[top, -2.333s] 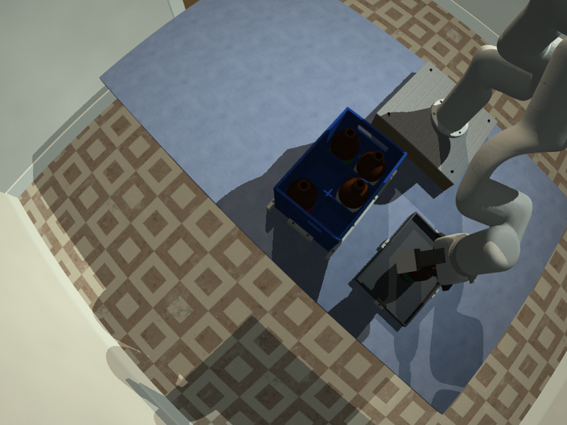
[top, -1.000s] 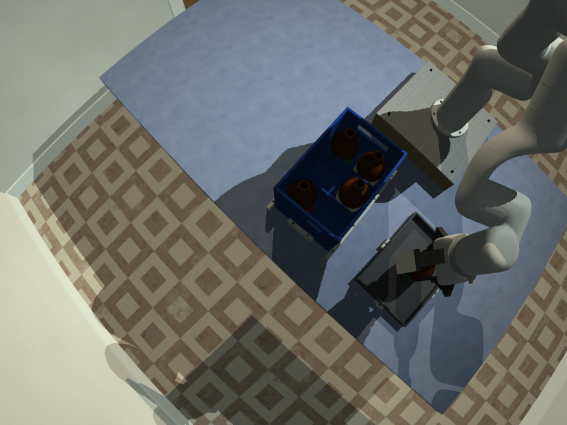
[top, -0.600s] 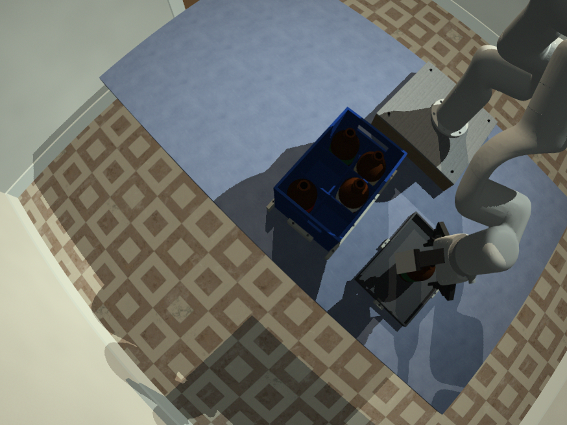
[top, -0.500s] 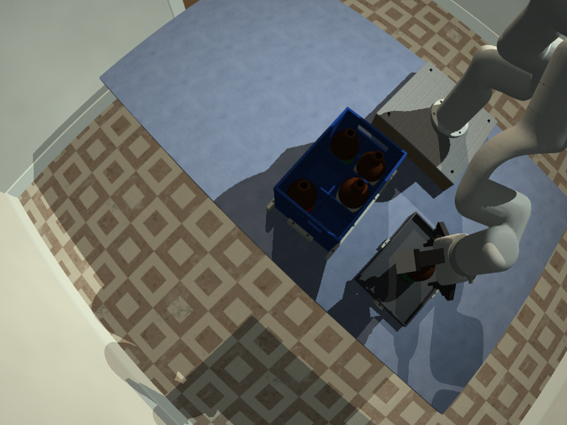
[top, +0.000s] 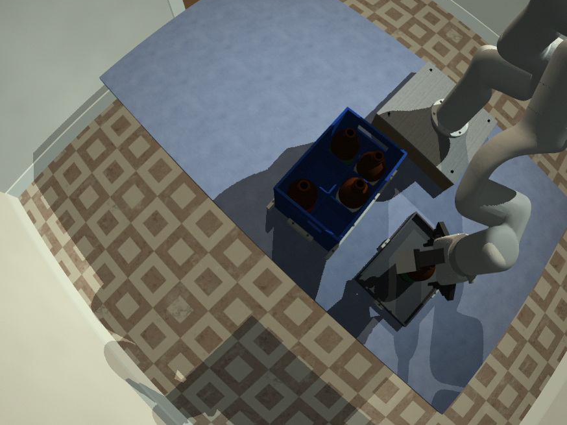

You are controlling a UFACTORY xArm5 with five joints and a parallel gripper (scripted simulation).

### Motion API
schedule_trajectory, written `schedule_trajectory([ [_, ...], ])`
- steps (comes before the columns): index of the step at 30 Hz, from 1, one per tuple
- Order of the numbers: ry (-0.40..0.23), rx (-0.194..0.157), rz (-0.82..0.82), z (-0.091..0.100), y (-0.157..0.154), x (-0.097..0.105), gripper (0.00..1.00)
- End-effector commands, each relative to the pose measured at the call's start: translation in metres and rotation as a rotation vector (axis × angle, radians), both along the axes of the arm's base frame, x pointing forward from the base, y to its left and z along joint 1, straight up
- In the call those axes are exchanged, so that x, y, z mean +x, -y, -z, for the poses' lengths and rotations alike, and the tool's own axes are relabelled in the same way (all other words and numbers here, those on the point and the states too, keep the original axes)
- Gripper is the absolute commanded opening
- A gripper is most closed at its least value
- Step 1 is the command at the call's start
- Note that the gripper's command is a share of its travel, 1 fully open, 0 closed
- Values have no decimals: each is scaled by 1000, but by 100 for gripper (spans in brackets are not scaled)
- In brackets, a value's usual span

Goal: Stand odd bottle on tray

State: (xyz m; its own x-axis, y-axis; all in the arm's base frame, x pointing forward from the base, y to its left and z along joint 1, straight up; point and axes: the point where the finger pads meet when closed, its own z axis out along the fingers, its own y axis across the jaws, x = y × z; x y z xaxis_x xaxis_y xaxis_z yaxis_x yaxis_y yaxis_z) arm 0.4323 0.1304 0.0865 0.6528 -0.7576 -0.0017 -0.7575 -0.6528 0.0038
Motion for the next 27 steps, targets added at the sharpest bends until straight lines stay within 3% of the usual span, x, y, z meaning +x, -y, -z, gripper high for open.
schedule_trajectory([
  [1, 4, 1, 0, -1, 0, 1, 100],
  [17, 4, 1, 0, -3, 0, 1, 100],
  [27, 4, 1, 0, -14, 0, 1, 100],
])
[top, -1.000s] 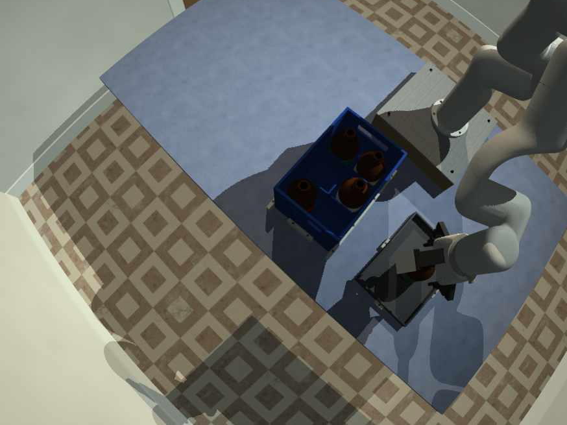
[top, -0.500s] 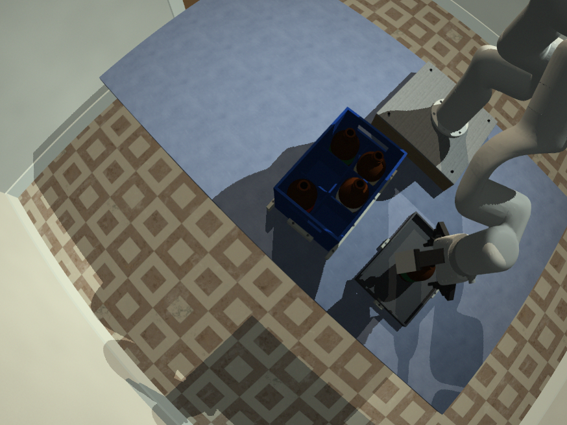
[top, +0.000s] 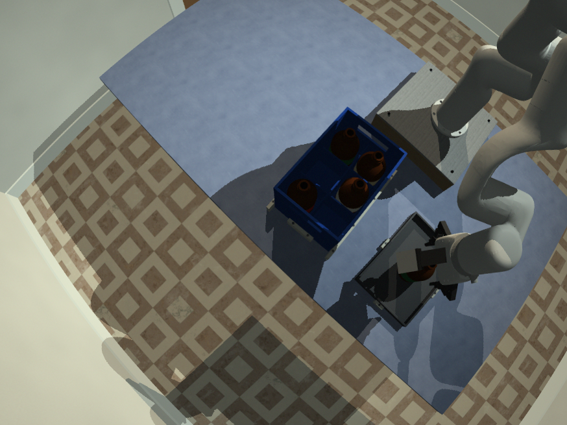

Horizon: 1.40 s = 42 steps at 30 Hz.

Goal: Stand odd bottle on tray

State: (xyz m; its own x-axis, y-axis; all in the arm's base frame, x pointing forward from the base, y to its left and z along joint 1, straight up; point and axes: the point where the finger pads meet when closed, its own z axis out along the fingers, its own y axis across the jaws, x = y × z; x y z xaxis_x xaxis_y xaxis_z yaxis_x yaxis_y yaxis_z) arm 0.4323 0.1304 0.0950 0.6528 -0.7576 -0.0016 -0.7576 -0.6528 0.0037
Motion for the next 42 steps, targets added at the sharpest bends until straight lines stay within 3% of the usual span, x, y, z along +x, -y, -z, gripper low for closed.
schedule_trajectory([
  [1, 4, 1, 0, -7, 0, 1, 100],
  [21, 4, 1, 0, -51, 0, 1, 100],
  [42, 4, 1, 0, -77, 0, 1, 100],
])
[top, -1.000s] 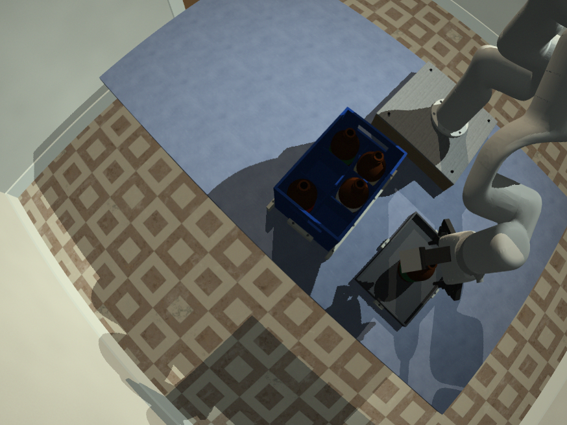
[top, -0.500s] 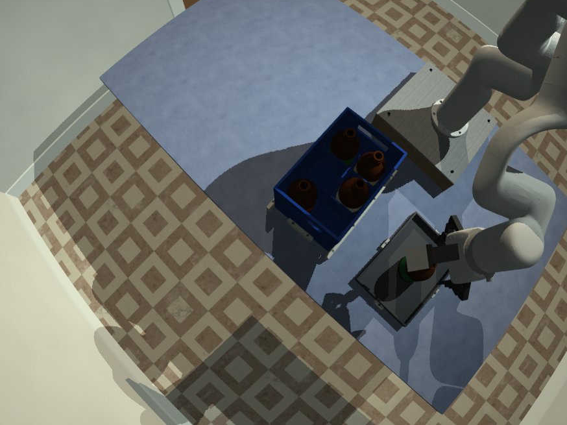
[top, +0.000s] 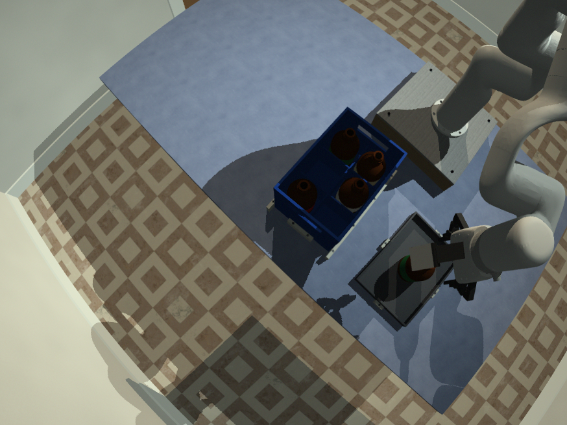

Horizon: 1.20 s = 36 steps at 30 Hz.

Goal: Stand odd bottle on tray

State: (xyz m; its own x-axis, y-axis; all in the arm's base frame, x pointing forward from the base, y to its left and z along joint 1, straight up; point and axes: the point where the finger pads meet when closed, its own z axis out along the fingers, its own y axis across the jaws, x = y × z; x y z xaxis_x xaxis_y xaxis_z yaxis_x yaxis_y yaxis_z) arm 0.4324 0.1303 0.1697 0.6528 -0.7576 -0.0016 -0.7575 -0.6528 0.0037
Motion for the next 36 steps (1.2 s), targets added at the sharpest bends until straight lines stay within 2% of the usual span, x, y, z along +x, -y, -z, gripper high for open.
schedule_trajectory([
  [1, 4, 1, 0, -3, 0, 1, 100],
  [7, 4, 1, 0, -4, 0, 1, 100],
  [8, 4, 1, 0, -4, 0, 1, 0],
  [36, 4, 1, 0, -4, 0, 1, 0],
])
